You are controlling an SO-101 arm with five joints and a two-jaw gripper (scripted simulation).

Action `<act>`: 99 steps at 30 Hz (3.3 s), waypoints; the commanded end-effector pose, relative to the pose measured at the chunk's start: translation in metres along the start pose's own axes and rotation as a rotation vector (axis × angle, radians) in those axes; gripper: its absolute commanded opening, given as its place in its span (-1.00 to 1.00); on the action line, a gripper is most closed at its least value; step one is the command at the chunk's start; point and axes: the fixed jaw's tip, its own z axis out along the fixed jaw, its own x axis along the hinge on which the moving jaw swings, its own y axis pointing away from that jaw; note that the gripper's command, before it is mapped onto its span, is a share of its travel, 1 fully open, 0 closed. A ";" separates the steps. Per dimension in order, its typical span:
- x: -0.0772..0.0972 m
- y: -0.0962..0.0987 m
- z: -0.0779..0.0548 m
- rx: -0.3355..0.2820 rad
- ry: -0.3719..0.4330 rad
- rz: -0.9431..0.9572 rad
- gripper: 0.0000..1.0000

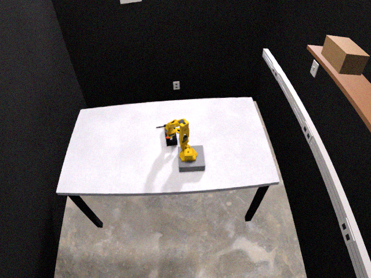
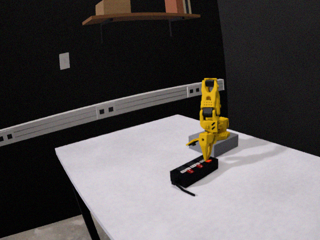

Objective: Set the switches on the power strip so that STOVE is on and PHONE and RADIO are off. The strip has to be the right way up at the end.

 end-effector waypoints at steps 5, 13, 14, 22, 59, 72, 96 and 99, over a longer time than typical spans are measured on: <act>-0.018 -0.035 0.022 0.193 -0.083 0.012 -1.00; -0.008 -0.019 0.008 0.194 -0.081 -0.007 -1.00; -0.008 -0.019 0.008 0.194 -0.081 -0.007 -1.00; 0.002 -0.004 -0.011 0.194 -0.079 -0.027 -1.00; 0.004 -0.001 -0.015 0.194 -0.079 -0.025 -1.00; 0.002 0.000 -0.016 0.193 -0.083 0.014 -1.00; -0.009 0.003 -0.018 0.181 -0.108 0.283 -1.00; -0.009 0.004 -0.018 0.180 -0.110 0.303 -1.00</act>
